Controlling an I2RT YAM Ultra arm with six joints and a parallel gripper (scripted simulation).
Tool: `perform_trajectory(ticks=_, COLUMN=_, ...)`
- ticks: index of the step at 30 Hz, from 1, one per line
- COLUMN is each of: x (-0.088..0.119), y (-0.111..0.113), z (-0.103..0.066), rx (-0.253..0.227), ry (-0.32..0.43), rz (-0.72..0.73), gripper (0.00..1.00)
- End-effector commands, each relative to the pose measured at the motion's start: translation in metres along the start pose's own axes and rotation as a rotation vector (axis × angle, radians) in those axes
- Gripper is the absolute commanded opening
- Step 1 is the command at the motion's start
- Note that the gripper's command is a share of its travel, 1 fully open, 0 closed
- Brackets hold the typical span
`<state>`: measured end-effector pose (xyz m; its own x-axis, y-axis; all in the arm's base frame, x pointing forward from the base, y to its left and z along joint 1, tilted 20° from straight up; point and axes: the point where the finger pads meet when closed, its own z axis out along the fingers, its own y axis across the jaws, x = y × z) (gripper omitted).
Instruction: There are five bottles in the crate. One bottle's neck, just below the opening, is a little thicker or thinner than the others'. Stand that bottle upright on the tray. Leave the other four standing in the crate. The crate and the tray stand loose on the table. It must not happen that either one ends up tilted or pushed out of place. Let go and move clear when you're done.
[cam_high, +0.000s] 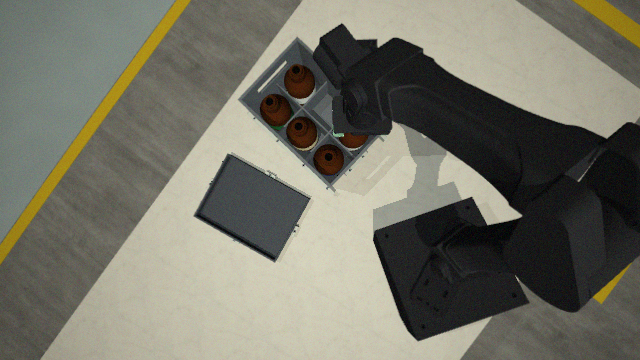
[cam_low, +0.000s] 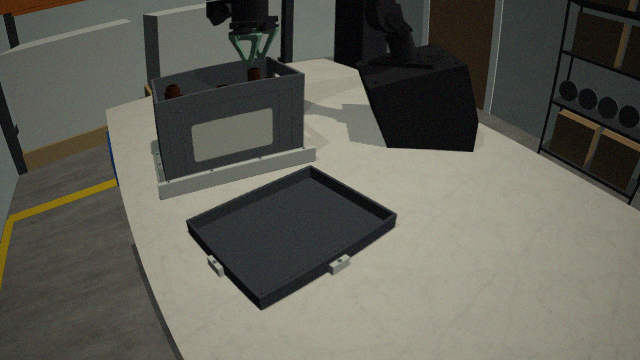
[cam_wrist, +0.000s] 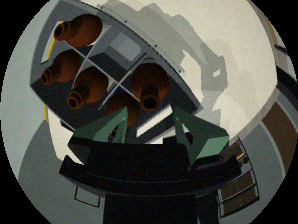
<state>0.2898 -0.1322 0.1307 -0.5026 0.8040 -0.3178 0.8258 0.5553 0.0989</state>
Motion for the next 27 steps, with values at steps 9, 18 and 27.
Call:
perform_trajectory(ticks=9, x=-0.0146, y=0.0056, z=-0.0133, rx=-0.028, ry=-0.046, rz=0.007, gripper=0.61)
perform_trajectory(ticks=18, x=-0.0147, y=0.0056, z=-0.0133, rx=-0.028, ry=-0.046, rz=0.007, gripper=0.61)
perform_trajectory(ticks=27, x=-0.0167, y=0.0068, z=-0.0089, rx=-0.029, ry=-0.048, rz=0.008, gripper=0.61)
